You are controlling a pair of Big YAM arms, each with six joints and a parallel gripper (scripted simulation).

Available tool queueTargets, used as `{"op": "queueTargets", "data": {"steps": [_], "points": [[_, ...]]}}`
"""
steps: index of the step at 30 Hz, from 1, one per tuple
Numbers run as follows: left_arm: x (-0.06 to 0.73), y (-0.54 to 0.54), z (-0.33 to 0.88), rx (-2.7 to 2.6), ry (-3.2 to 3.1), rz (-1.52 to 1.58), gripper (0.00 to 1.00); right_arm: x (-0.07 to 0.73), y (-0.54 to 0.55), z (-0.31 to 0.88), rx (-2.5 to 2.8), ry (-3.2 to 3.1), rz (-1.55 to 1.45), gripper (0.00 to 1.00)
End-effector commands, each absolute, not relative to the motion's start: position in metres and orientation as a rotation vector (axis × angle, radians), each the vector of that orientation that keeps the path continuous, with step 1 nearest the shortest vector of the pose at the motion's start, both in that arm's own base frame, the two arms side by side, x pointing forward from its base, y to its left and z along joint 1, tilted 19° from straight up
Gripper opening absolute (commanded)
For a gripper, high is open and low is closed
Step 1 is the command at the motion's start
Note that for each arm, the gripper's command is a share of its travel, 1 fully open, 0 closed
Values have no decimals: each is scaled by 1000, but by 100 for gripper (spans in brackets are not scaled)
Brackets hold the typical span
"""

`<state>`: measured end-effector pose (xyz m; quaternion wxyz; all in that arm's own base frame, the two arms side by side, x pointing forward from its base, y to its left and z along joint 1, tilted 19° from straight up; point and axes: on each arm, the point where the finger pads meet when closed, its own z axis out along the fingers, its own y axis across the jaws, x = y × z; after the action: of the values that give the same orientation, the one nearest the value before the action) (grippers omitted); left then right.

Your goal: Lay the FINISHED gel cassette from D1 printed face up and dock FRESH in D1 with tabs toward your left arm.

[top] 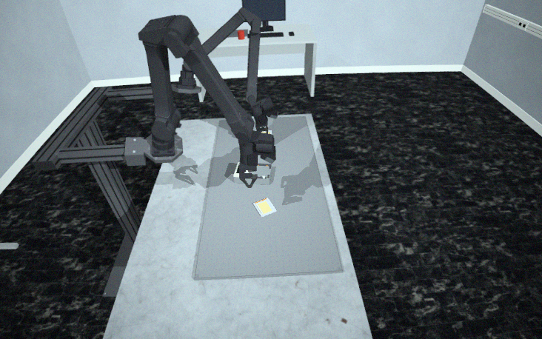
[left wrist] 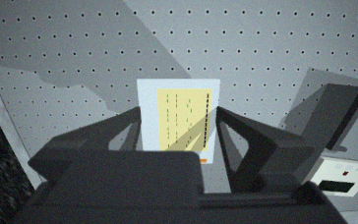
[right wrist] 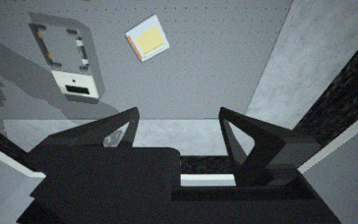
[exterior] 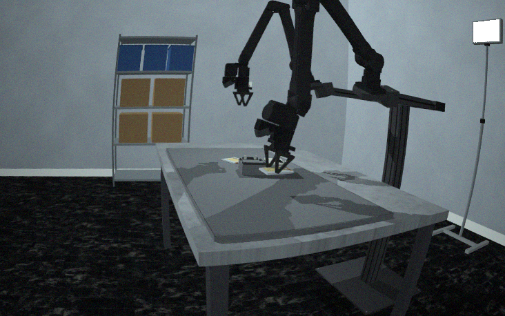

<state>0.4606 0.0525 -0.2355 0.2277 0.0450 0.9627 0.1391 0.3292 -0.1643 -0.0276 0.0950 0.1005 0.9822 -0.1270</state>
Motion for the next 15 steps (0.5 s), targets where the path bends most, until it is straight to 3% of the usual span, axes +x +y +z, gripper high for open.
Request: {"op": "queueTargets", "data": {"steps": [1, 15], "points": [[469, 68, -214, -70, 2579, 379, 0, 338, -167, -20, 284, 2896, -380, 100], [454, 118, -203, -141, 2534, 350, 0, 338, -167, -20, 284, 2896, -380, 100]]}}
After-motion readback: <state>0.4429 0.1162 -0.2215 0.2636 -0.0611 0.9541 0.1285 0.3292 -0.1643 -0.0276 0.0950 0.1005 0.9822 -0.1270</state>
